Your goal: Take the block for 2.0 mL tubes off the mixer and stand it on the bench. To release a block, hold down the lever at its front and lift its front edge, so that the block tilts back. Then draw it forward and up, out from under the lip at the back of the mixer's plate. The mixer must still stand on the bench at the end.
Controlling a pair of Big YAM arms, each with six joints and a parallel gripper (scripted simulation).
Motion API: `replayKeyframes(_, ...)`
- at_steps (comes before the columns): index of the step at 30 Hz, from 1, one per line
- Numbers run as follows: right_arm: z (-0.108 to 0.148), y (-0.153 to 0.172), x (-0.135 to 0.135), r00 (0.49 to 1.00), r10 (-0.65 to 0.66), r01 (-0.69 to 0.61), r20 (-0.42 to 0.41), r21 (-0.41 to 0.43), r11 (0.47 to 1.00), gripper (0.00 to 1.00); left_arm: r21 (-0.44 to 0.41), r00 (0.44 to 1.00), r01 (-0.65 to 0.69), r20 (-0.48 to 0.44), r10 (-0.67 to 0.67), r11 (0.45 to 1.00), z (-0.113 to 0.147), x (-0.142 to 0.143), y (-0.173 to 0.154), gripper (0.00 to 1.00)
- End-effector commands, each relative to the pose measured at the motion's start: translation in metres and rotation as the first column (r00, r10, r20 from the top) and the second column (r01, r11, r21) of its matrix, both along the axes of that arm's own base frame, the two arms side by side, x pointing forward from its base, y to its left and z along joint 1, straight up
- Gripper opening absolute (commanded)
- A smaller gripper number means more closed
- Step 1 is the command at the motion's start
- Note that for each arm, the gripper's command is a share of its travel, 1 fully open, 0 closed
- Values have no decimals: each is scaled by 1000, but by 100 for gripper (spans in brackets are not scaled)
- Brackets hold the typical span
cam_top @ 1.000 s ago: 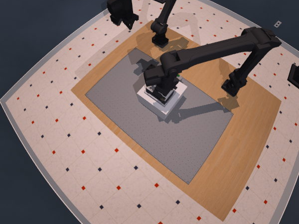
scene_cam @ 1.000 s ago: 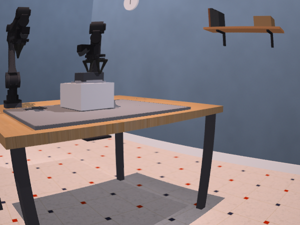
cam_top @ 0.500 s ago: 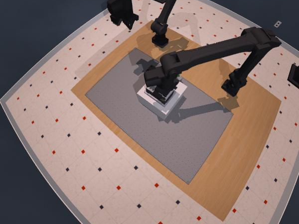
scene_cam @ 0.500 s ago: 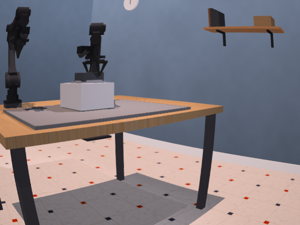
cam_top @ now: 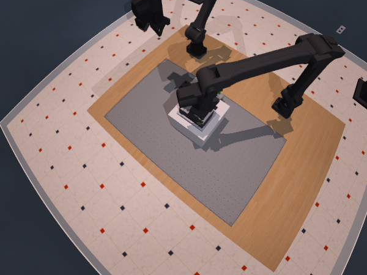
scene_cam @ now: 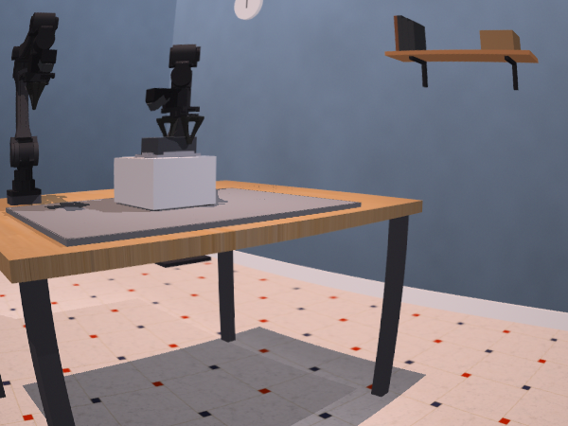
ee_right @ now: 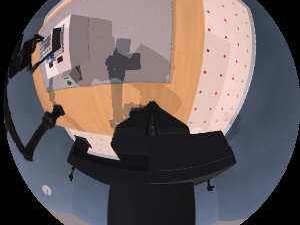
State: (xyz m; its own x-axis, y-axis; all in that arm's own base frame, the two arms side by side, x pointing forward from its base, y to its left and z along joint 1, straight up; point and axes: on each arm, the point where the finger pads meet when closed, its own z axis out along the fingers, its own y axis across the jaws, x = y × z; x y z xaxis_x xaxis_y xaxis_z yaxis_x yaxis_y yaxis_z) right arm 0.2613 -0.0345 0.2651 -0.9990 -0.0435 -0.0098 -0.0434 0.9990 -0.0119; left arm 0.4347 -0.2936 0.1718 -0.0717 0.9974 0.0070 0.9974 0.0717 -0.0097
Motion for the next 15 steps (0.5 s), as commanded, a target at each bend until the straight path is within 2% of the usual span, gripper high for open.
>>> replayKeyframes(1,6,-2,-1,1000,-1,1,7,-2,1000,0,-8,1000,-14,9,14,1000,15,2,8,100)
replayKeyframes(9,0,-1,-4,1000,-1,1,-7,0,1000,0,-18,1000,-14,24,14,1000,17,5,6,100)
replayKeyframes(10,3,-1,-3,1000,-2,2,-2,0,1000,0,-18,1000,-14,24,14,1000,17,5,6,0)
replayKeyframes(15,10,-2,1,1000,-2,2,18,-3,1000,0,-18,1000,-14,24,14,1000,17,5,6,0)
